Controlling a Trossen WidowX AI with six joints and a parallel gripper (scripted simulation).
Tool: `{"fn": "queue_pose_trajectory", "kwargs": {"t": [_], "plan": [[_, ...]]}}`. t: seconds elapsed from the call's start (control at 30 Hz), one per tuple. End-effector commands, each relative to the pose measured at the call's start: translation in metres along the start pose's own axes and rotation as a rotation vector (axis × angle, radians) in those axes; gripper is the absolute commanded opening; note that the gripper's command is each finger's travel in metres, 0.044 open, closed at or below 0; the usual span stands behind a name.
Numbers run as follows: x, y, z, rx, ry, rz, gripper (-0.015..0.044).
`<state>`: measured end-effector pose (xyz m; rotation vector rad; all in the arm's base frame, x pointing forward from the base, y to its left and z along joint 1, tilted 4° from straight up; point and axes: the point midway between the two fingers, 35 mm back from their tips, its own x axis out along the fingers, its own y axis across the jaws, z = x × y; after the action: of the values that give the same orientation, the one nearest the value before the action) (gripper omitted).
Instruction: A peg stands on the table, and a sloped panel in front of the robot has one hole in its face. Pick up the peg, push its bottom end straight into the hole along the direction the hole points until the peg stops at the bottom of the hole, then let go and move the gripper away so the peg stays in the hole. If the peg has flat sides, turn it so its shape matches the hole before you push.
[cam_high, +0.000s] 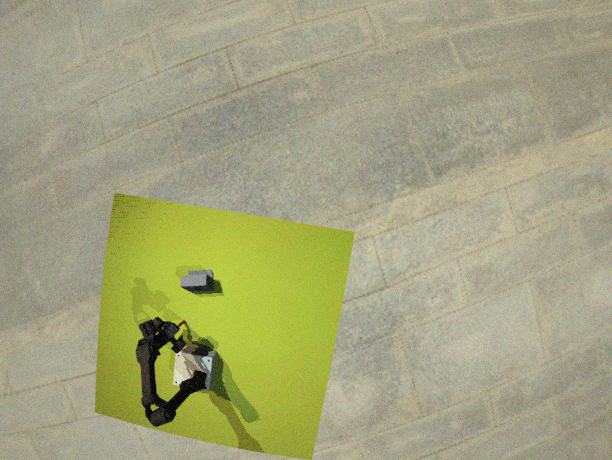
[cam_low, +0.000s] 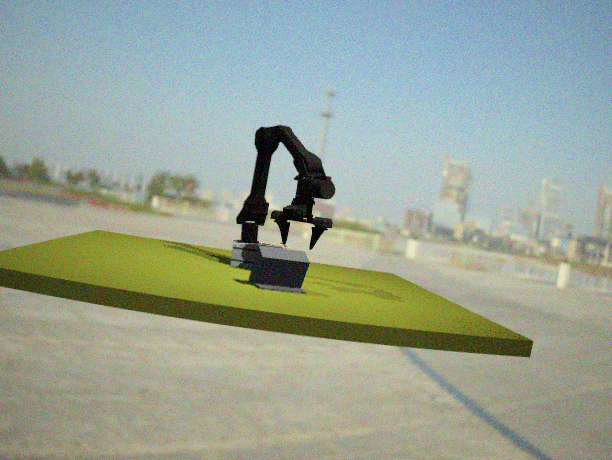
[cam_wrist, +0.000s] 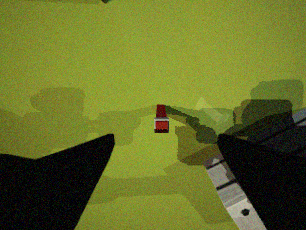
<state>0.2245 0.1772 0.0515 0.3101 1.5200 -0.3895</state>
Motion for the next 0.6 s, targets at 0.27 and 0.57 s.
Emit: {"fn": "queue_pose_trajectory", "kwargs": {"t": [0.27, 0.57], "plan": [[0.015, 0.003, 0.003, -0.002, -0.010, 0.003, 0.0440], [0.029, 0.004, 0.003, -0.002, -0.010, 0.003, 0.0440]]}}
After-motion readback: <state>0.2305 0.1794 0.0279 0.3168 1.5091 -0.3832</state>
